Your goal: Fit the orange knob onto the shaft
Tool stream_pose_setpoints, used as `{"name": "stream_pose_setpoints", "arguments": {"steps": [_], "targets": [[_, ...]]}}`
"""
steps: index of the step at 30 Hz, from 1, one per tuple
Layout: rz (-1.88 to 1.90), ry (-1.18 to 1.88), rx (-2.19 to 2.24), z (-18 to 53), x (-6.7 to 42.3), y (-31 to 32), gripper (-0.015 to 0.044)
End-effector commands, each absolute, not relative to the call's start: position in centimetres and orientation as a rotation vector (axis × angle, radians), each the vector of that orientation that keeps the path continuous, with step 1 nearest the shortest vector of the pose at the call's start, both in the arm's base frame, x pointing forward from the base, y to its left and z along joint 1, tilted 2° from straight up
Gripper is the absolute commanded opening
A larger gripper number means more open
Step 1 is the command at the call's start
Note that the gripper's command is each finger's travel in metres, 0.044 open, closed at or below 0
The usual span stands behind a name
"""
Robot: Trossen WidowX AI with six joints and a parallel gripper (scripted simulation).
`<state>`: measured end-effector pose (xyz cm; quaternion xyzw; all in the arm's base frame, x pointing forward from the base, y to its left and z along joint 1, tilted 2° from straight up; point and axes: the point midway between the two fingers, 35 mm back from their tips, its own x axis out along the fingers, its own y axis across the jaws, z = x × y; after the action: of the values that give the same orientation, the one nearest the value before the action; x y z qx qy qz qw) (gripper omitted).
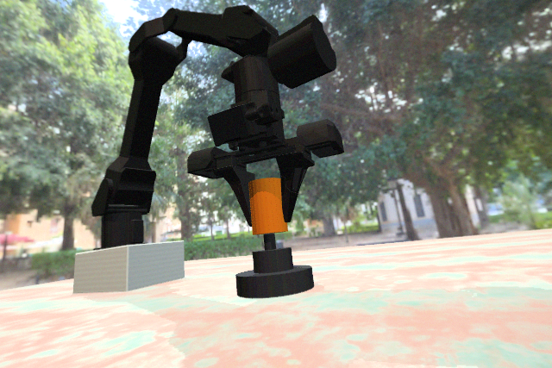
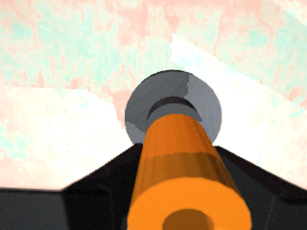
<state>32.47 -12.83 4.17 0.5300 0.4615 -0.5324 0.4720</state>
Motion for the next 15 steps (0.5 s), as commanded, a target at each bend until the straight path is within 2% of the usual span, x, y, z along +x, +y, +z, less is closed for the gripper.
{"name": "stream_pose_setpoints", "arguments": {"steps": [1, 15], "targets": [[-1.309, 1.125, 1.300, 4.14, 32.44, -12.87, 0.0000], [-1.309, 1.125, 1.300, 4.02, 32.26, -12.80, 0.0000]]}}
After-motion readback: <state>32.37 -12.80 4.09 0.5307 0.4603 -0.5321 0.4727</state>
